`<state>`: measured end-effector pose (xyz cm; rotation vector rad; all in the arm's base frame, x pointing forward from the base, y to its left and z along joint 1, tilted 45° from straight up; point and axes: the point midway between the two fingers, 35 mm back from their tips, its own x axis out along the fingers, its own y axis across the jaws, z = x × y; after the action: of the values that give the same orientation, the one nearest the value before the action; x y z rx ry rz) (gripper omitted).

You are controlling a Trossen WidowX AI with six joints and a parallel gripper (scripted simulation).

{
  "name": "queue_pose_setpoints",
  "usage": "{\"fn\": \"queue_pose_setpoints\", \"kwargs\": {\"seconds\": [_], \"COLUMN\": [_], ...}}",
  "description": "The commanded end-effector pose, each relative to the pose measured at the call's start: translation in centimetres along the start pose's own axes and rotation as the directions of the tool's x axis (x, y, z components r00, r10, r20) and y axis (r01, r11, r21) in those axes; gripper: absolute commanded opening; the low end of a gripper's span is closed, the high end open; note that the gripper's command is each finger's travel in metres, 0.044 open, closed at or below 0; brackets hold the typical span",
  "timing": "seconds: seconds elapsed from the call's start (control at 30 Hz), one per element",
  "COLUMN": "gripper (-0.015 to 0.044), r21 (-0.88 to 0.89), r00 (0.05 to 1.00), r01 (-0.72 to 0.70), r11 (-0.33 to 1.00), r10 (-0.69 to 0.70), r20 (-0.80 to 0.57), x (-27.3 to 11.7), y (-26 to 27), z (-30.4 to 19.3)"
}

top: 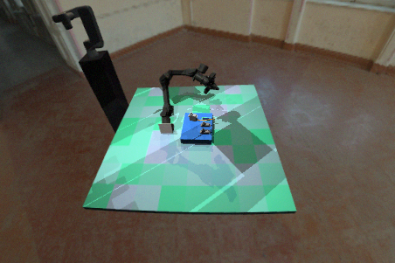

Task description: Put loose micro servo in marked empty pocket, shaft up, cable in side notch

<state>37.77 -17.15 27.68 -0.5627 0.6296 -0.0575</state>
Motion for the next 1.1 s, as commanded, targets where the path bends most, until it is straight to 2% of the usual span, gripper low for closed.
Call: {"fn": "queue_pose_setpoints", "kwargs": {"seconds": [0.0, 0.27, 0.57, 0.83, 1.07], "gripper": [0.0, 0.0, 0.0, 0.0, 0.0], "r21": [0.077, 0.221, 0.397, 0.559, 0.695], "r00": [0.99, 0.935, 0.826, 0.697, 0.564], "r01": [-0.131, -0.32, -0.473, -0.541, -0.544], "r11": [0.988, 0.921, 0.787, 0.628, 0.47], "r10": [0.134, 0.344, 0.553, 0.707, 0.818], "r20": [-0.036, -0.079, -0.111, -0.121, -0.112], "x": [1.4, 2.3, 2.2, 1.3, 0.1], "y": [3.0, 7.7, 12.6, 16.6, 19.7], "z": [-1.2, -2.9, -4.5, -5.5, -6.2]}}
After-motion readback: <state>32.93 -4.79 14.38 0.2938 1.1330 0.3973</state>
